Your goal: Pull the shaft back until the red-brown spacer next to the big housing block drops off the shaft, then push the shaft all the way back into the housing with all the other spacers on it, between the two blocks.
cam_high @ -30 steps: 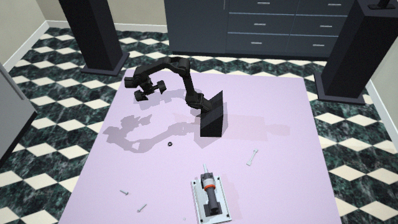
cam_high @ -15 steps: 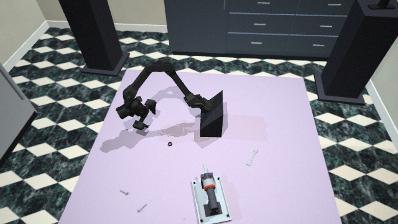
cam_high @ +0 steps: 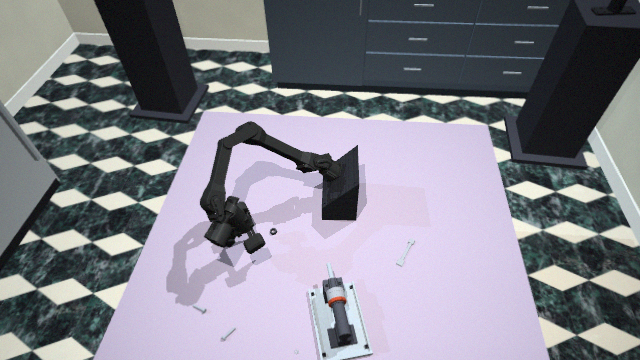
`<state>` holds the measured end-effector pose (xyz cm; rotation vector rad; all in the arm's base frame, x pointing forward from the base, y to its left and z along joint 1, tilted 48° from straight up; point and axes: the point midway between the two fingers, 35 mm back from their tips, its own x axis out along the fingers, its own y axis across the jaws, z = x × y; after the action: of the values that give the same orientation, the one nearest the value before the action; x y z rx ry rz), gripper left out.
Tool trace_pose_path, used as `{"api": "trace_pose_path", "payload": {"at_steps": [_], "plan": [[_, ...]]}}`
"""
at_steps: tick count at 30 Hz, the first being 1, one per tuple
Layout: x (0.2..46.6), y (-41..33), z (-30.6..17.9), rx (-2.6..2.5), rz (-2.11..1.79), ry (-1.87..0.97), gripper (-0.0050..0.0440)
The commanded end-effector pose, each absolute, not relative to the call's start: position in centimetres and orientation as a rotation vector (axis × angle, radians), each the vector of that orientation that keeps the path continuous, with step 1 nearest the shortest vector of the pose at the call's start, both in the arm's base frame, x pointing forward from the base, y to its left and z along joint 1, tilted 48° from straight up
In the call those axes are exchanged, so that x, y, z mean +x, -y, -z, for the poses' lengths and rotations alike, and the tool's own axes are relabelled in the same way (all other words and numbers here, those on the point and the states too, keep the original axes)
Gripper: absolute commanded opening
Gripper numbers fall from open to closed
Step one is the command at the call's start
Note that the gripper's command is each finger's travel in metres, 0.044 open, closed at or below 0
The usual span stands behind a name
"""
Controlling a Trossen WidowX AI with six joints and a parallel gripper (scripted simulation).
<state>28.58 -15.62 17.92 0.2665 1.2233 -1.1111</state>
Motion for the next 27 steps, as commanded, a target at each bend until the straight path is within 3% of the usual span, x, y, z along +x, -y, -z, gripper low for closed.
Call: {"api": "trace_pose_path", "payload": {"at_steps": [1, 9, 19, 27], "plan": [[33.1, 11.1, -16.4, 0.033, 0.949, -1.336, 0.0440], [37.3, 0.0, -11.9, -0.438, 0.647, -1.448, 0.0440], [37.1, -11.8, -7.0, -0.915, 0.367, -1.449, 0.0440], [36.9, -12.8, -6.5, -0.957, 0.346, -1.444, 0.0440]]}}
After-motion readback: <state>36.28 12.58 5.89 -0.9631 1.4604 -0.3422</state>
